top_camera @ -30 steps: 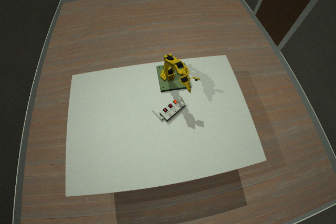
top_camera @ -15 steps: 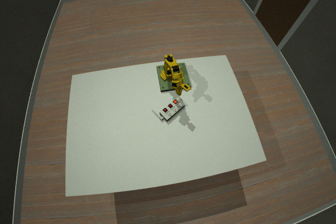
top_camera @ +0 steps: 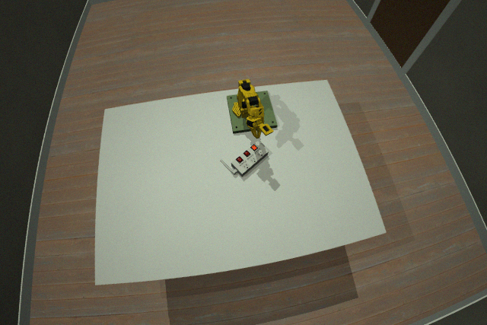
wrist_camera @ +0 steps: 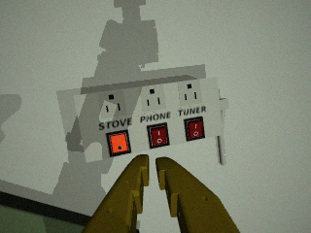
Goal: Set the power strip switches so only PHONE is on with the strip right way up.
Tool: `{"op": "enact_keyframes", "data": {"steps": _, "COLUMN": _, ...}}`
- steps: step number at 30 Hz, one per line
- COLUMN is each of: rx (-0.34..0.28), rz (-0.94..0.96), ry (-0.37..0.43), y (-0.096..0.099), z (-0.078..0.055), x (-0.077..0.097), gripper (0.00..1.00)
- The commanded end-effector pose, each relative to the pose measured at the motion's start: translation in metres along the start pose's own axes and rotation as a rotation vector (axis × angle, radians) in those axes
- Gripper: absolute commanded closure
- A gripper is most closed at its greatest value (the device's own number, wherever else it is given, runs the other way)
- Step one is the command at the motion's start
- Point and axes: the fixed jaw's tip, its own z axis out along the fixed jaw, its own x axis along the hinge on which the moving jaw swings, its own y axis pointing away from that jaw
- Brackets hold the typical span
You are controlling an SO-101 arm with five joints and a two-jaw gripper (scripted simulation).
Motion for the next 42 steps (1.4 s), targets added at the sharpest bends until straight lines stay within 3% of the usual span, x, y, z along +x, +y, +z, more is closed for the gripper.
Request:
{"op": "enact_keyframes", "data": {"steps": 1, "rx": 0.0, "rz": 0.017, "ry": 0.008, "y": -0.002, "z": 0.003, "x": 0.001, "gripper": 1.0}}
{"op": "enact_keyframes", "data": {"steps": 21, "rx": 0.02, "rz": 0.035, "ry": 0.025, "y": 0.002, "z": 0.047, "x": 0.032, "gripper": 1.0}}
{"op": "enact_keyframes", "data": {"steps": 42, "rx": 0.022, "rz": 0.036, "ry": 0.026, "y": 0.002, "z": 0.049, "x": 0.034, "gripper": 1.0}}
